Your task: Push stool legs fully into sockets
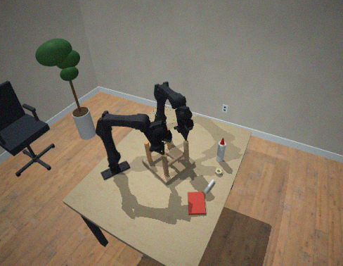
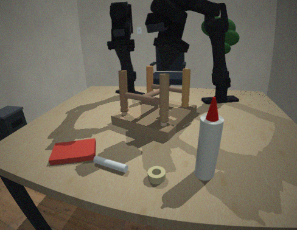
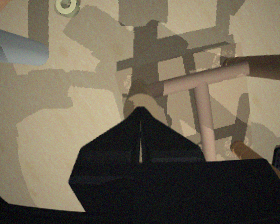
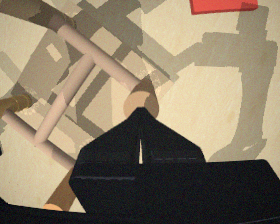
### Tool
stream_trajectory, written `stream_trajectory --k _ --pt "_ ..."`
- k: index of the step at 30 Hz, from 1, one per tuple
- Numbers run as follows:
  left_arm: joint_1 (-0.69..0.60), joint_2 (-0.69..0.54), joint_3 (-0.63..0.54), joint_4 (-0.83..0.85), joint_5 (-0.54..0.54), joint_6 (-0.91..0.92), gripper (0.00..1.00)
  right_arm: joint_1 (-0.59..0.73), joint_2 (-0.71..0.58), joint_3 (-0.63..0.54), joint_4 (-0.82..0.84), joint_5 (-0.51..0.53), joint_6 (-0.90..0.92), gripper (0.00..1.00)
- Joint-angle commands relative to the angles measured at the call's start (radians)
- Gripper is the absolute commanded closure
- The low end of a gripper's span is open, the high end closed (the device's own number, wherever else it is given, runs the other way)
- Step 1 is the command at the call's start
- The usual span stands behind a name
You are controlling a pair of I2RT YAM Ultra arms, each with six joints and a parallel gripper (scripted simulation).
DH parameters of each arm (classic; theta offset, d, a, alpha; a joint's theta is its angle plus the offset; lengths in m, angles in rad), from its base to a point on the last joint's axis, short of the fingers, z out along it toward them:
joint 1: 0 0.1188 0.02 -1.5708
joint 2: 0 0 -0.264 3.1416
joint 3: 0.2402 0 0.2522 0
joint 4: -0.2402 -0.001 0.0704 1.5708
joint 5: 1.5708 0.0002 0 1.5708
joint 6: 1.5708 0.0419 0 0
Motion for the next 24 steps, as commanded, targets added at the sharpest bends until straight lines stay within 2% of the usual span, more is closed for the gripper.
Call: stream_trajectory --k 1,2,5,6,7,8,9,10,11,13,14,15,16,17,19,24 --pt "0.003 -0.041 -0.007 0.017 0.002 -0.004 1.0 -0.015 -0.029 -0.006 0.032 0.008 -0.004 1.0" --pt "0.0 0.006 -0.02 -0.01 0.0 -0.001 1.0 -0.008 -0.034 -0.006 0.032 0.007 -0.004 1.0" --pt "0.0 0.009 -0.024 -0.017 0.001 -0.001 1.0 -0.007 -0.034 -0.006 0.032 0.005 -0.004 1.0" --pt "0.0 -0.001 -0.094 0.076 0.001 -0.001 1.0 -0.003 -0.018 0.002 0.033 0.002 -0.004 1.0" --pt "0.0 0.003 -0.096 0.047 0.001 -0.001 1.0 -0.001 0.013 -0.015 -0.009 0.001 -0.001 1.0" --pt "0.005 -0.036 -0.039 0.036 -0.003 -0.005 1.0 -0.013 -0.037 -0.002 0.031 0.007 -0.003 1.0" --pt "0.0 -0.036 -0.02 0.036 0.002 -0.004 1.0 -0.013 -0.035 0.008 0.031 0.008 -0.003 1.0" --pt "0.0 -0.038 -0.009 0.029 0.002 -0.004 1.0 -0.001 0.013 -0.016 -0.011 0.001 -0.001 1.0" --pt "0.0 0.007 -0.063 0.016 -0.002 -0.001 1.0 -0.001 0.016 -0.019 -0.017 0.001 -0.001 1.0" --pt "0.0 0.012 -0.076 0.016 -0.001 -0.001 1.0 -0.001 0.017 -0.046 0.0 0.001 -0.001 1.0" --pt "0.0 0.016 -0.074 0.0 -0.001 -0.001 1.0 -0.001 0.016 -0.069 0.018 0.001 -0.001 1.0" --pt "0.001 -0.044 -0.015 0.046 -0.008 -0.005 1.0 -0.013 -0.034 -0.023 0.03 0.007 -0.003 1.0" --pt "0.001 -0.034 -0.015 0.041 -0.008 -0.005 1.0 -0.012 -0.038 -0.012 0.031 -0.006 -0.003 1.0" --pt "0.0 0.007 -0.066 0.017 -0.004 -0.001 1.0 -0.005 -0.038 0.0 0.021 -0.007 -0.003 1.0" --pt "0.0 0.009 -0.088 0.027 -0.003 -0.001 1.0 -0.004 -0.006 -0.003 0.029 -0.006 -0.003 1.0" --pt "0.0 0.02 -0.088 -0.01 -0.002 -0.001 1.0 -0.001 0.016 -0.047 -0.014 0.001 -0.001 1.0"
